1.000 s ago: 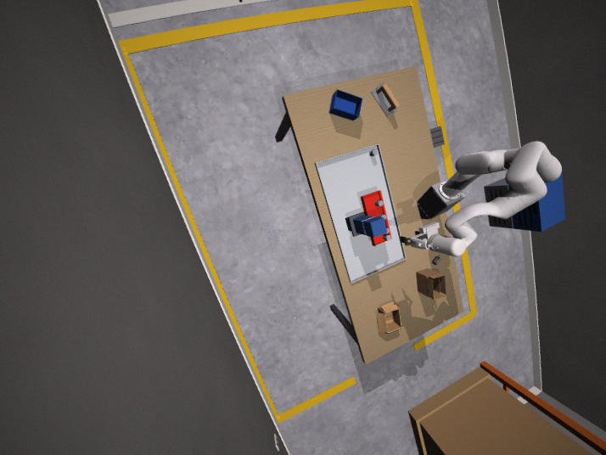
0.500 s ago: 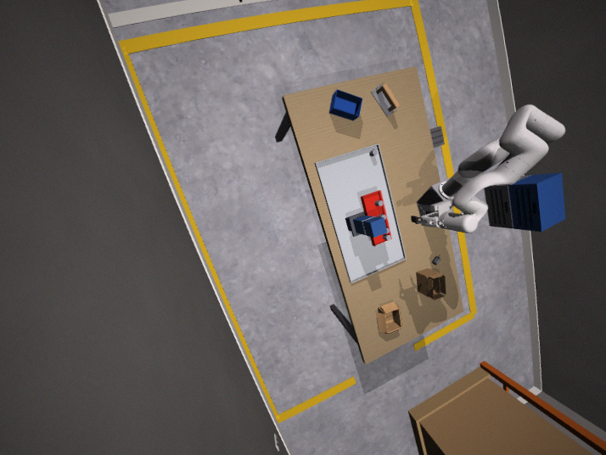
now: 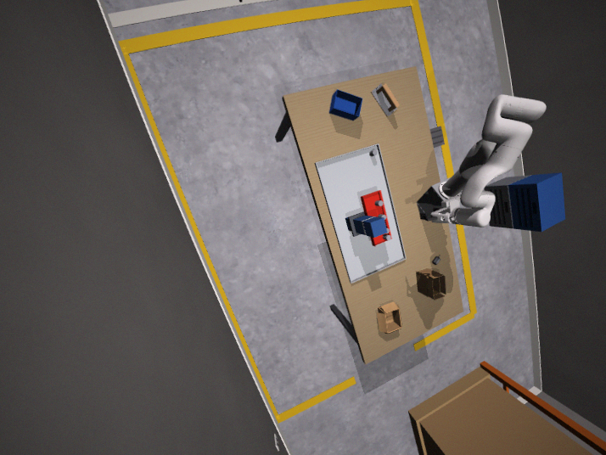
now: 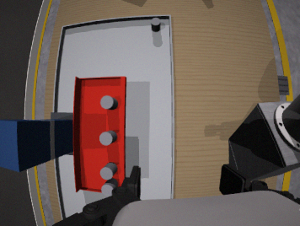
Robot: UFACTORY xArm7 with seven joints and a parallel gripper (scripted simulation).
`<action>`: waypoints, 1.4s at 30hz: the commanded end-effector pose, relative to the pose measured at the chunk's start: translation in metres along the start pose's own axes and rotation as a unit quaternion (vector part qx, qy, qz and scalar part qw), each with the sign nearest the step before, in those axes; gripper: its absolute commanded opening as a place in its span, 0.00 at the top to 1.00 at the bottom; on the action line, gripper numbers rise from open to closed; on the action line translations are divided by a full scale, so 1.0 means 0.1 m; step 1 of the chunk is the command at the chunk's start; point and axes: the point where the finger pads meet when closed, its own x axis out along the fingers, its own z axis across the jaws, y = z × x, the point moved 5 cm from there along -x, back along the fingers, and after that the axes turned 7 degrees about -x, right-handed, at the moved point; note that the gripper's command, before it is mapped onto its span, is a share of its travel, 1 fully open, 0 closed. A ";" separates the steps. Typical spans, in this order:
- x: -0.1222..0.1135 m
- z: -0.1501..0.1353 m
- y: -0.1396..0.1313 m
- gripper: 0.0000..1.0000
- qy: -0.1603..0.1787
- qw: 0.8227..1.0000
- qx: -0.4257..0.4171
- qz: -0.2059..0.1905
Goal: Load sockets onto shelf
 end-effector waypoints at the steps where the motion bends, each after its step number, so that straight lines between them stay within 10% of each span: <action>1: -0.34 0.27 -0.26 0.00 0.065 0.998 0.000 0.023; 12: -0.97 1.05 -0.64 0.00 0.242 0.969 0.023 0.044; 19: -1.32 1.71 -0.73 0.00 0.389 0.920 0.053 0.008; 42: -1.34 1.75 -0.73 0.00 0.399 0.915 0.055 0.004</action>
